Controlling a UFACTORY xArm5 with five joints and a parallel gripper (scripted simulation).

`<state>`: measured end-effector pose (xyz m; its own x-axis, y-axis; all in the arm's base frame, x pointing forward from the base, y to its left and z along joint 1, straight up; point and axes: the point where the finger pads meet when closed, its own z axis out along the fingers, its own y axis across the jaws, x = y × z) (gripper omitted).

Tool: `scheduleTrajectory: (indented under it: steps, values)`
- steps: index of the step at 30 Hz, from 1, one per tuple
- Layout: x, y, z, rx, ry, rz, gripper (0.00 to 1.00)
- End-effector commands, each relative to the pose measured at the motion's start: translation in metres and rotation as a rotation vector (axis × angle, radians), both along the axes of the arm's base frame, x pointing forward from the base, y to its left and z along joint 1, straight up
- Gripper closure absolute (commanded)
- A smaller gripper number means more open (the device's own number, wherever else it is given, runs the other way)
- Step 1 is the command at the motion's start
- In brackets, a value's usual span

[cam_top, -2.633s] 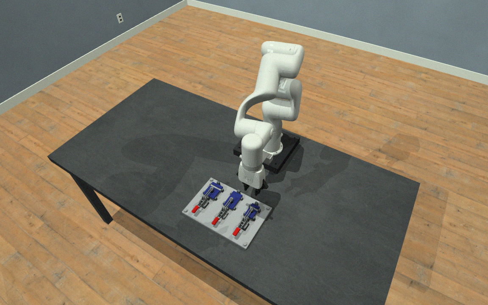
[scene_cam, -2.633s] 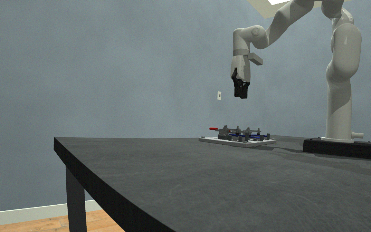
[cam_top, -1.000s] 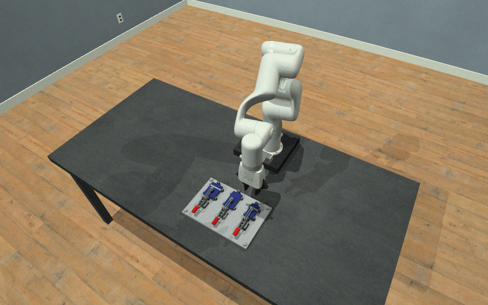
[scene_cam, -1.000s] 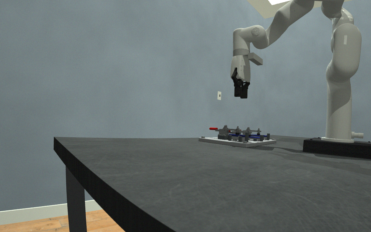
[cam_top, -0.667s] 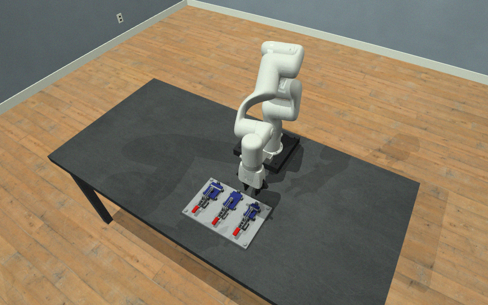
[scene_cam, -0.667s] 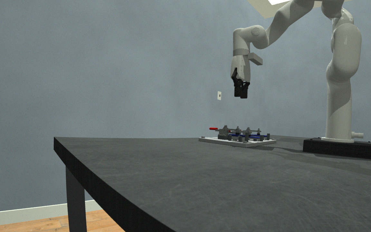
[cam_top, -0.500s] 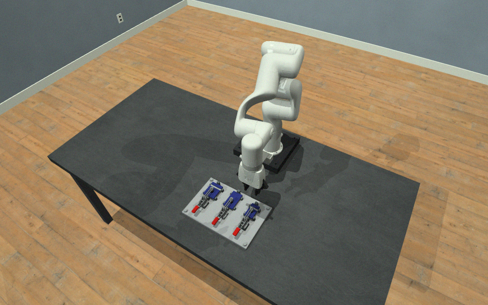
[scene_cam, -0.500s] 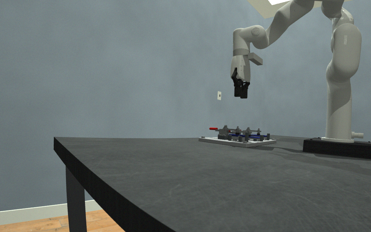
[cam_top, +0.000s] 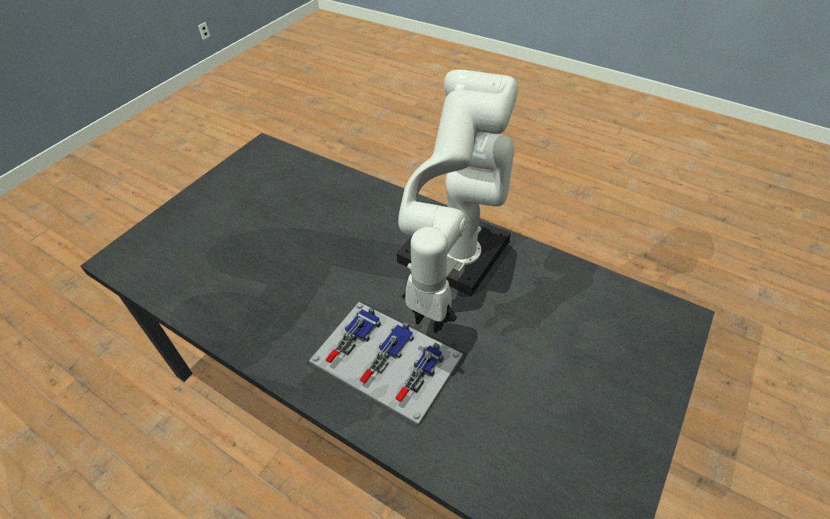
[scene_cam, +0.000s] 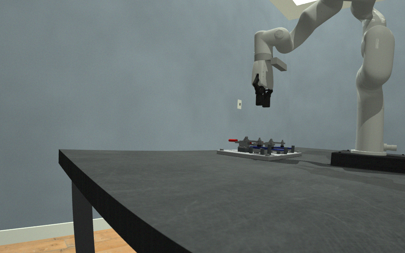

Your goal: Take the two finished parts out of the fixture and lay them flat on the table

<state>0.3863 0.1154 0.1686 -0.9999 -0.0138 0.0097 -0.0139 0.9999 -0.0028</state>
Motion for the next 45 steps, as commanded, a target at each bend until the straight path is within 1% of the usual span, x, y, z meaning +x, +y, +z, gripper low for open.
scheduleTrajectory:
  steps: [1, 13, 19, 23, 30, 33, 42, 45]
  values:
    - [0.001, 0.0, 0.001, 0.001, -0.003, 0.0, 0.52]
    - [0.001, 0.0, 0.001, 0.001, -0.003, 0.0, 0.52]
    - [0.001, 0.0, -0.003, 0.001, -0.003, 0.0, 0.52]
    - [0.001, 0.0, -0.015, 0.001, -0.003, 0.0, 0.52]
    - [0.001, 0.0, -0.046, 0.001, -0.003, 0.0, 0.52]
    - [0.001, 0.0, -0.055, 0.001, -0.003, 0.0, 0.52]
    - [0.001, 0.0, -0.059, 0.001, -0.003, 0.0, 0.52]
    - [0.004, 0.0, -0.059, 0.001, -0.003, 0.0, 0.52]
